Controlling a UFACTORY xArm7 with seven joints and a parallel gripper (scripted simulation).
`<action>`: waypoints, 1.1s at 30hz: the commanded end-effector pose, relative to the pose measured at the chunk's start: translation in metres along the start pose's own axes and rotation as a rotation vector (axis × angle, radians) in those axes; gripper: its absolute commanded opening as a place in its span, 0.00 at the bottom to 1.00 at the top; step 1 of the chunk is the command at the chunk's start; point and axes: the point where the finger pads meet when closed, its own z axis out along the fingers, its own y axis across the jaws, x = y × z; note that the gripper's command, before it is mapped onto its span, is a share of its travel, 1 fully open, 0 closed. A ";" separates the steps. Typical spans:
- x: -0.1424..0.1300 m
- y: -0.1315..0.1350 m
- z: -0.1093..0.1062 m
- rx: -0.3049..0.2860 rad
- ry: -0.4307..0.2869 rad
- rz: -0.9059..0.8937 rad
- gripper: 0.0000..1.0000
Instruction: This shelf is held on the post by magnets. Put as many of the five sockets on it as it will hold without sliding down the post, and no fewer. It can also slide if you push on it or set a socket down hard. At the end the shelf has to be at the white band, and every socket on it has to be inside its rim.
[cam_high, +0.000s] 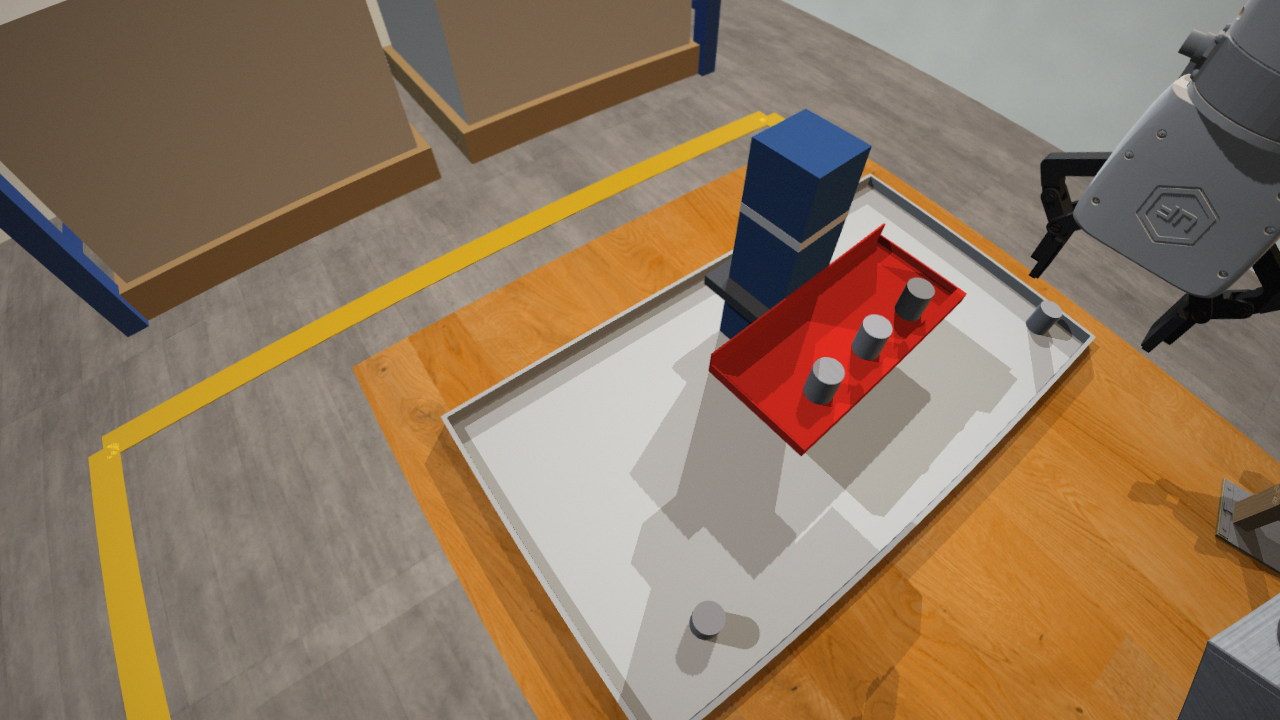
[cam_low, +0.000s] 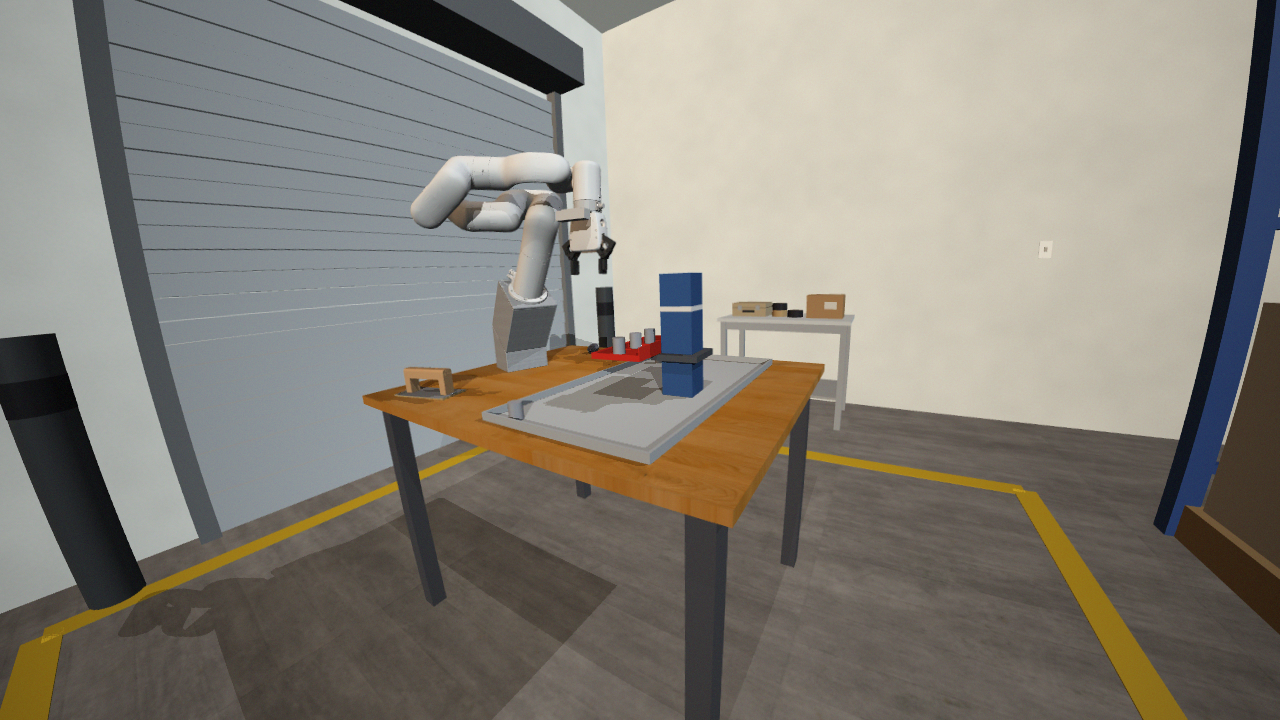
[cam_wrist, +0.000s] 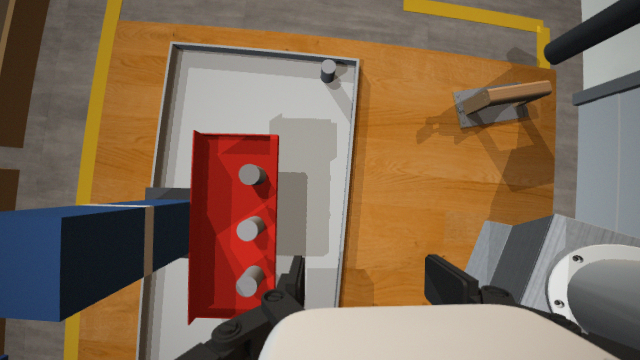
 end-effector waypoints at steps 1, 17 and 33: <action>0.012 0.002 -0.008 -0.029 0.069 -0.044 1.00; 0.030 -0.021 -0.077 -0.172 0.480 -0.405 1.00; -0.071 -0.041 -0.145 -0.211 0.816 -0.944 1.00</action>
